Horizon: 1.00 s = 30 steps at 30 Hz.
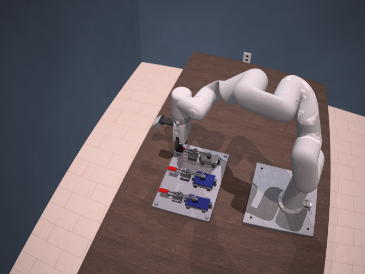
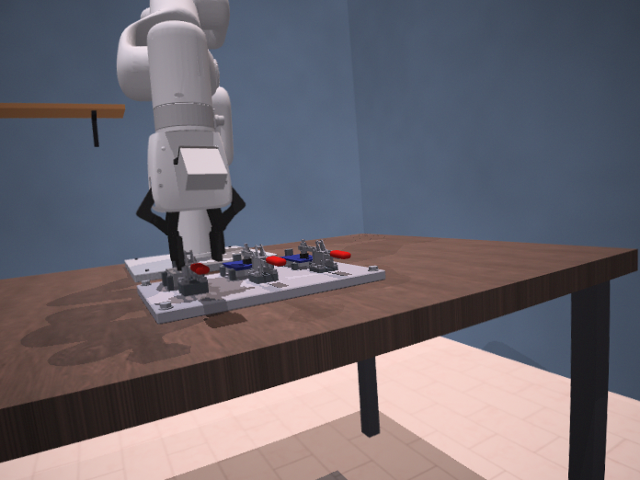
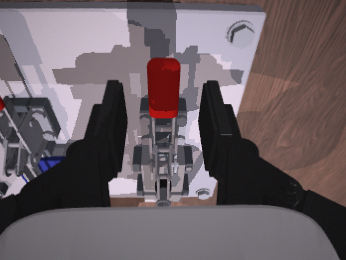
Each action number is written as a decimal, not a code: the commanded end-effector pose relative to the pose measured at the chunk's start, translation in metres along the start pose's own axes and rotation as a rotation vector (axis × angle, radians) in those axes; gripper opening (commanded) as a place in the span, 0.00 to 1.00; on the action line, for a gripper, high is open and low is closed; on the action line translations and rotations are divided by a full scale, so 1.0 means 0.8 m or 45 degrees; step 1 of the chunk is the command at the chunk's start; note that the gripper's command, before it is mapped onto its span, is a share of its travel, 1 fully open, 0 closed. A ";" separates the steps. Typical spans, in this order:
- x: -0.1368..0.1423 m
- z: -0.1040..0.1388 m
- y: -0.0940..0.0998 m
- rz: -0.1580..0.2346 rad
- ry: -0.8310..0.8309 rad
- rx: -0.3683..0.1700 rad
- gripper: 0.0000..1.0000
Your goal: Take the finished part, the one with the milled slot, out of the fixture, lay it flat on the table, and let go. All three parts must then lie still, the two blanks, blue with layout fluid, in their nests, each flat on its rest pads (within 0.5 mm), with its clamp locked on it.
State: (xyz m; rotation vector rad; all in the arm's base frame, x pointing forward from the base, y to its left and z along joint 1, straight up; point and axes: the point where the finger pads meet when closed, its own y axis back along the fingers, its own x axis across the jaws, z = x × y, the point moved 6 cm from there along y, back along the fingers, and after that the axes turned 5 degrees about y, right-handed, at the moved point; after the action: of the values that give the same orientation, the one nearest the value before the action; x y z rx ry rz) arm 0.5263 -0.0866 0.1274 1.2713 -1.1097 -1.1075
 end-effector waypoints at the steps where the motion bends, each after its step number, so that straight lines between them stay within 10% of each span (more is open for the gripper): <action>1: 0.001 -0.002 -0.006 0.001 0.000 0.004 0.47; 30: 0.001 -0.003 -0.028 0.001 0.000 0.004 0.47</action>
State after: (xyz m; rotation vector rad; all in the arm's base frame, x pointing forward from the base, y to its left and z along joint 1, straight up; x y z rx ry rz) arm 0.5275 -0.0870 0.1033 1.2710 -1.1094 -1.1078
